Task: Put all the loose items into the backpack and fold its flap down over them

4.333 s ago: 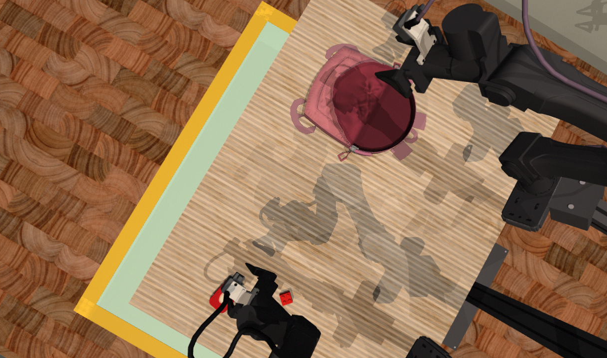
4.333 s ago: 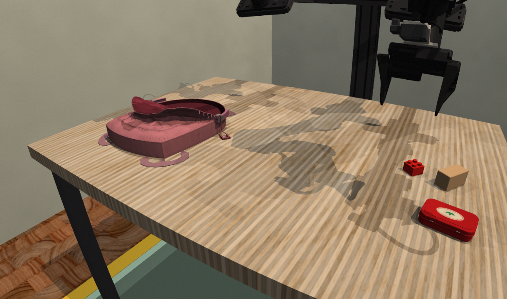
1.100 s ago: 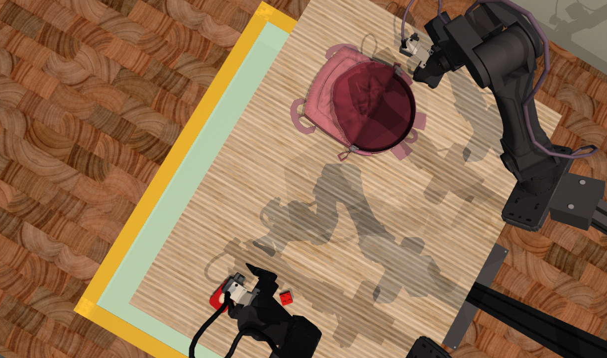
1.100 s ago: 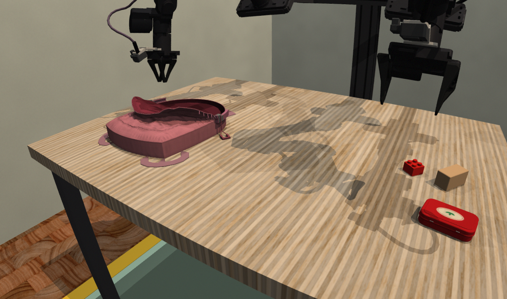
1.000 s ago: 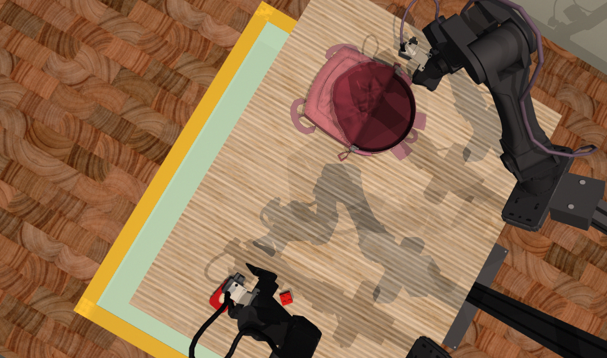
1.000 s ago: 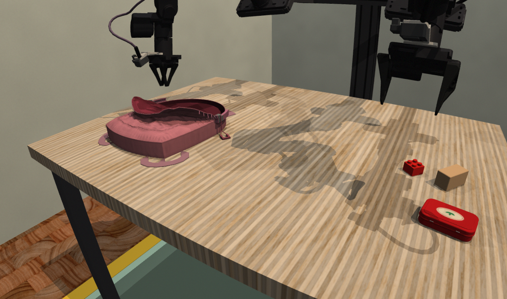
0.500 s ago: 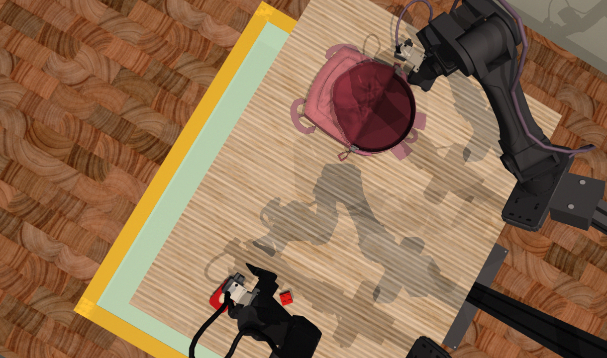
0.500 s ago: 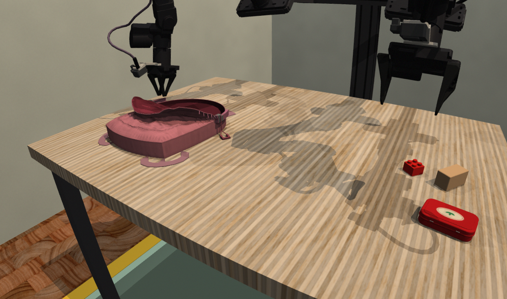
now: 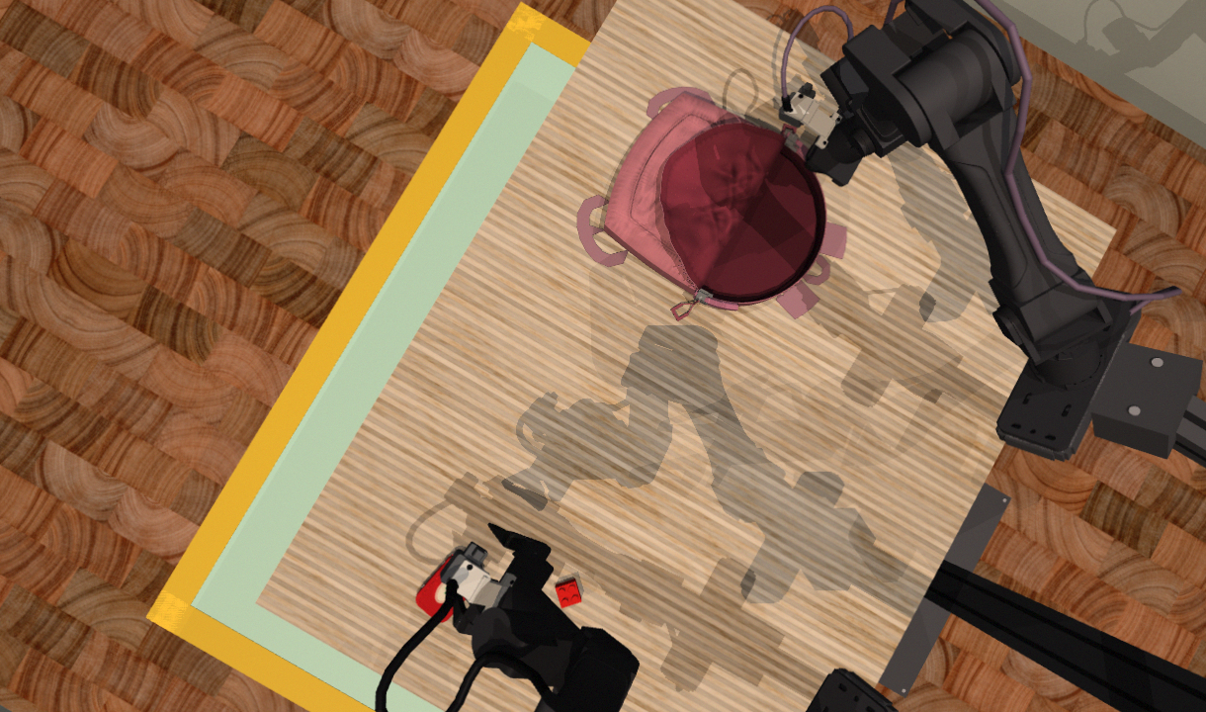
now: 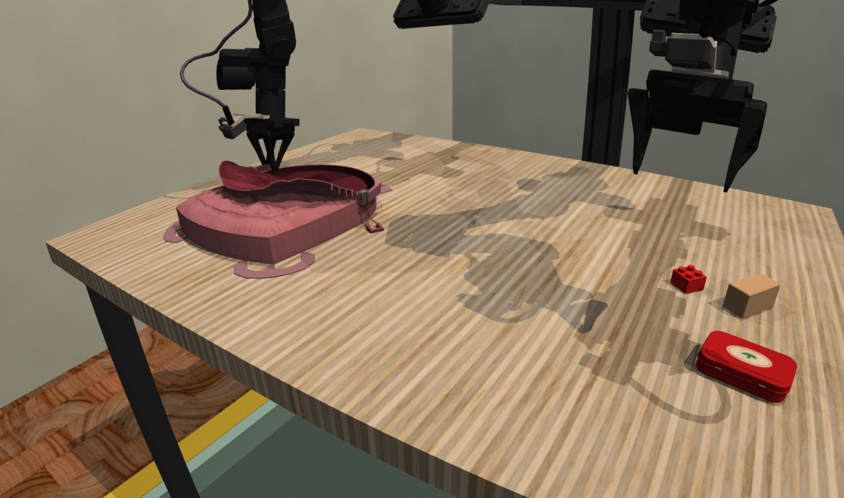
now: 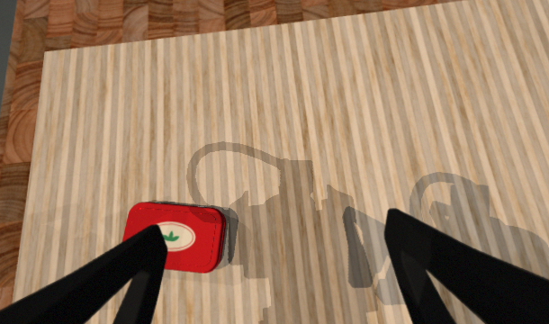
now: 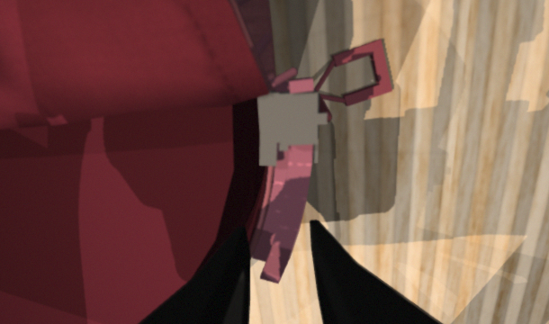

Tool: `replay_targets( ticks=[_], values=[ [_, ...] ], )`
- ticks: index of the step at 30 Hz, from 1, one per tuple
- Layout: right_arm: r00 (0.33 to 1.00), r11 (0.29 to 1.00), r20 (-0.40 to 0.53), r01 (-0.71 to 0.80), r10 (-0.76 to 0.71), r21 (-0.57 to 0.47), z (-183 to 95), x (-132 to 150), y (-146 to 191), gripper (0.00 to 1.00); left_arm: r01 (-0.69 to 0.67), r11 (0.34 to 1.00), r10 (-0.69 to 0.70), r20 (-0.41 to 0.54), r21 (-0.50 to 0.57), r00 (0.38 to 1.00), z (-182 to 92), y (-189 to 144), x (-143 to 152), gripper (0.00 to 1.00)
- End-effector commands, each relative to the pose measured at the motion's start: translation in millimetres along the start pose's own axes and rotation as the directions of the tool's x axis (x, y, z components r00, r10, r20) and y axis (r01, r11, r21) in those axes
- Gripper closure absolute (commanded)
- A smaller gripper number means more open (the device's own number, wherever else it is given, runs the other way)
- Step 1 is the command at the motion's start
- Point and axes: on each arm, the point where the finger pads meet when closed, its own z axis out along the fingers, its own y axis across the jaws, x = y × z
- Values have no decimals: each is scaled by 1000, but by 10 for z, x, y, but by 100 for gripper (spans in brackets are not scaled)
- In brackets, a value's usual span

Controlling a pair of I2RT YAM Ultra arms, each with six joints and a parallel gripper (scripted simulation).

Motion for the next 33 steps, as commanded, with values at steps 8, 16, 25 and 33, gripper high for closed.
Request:
replay_targets(
  ticks=[8, 16, 25, 33],
  values=[
    [999, 1000, 39, 11, -12, 27, 120, -140, -109, 74, -1, 1000, 1, 7, -1, 1000, -4, 5, -34, 10],
    [999, 999, 38, 8, -10, 32, 110, -125, -131, 74, -1, 1000, 1, 7, -1, 1000, -4, 5, -34, 10],
    [999, 1000, 36, 9, -10, 29, 113, -108, -105, 74, -1, 1000, 1, 7, -1, 1000, -4, 5, -34, 10],
    [1000, 1000, 3, -6, 6, 12, 108, 78, -3, 74, -1, 1000, 1, 7, -1, 1000, -4, 5, -34, 10]
  ],
)
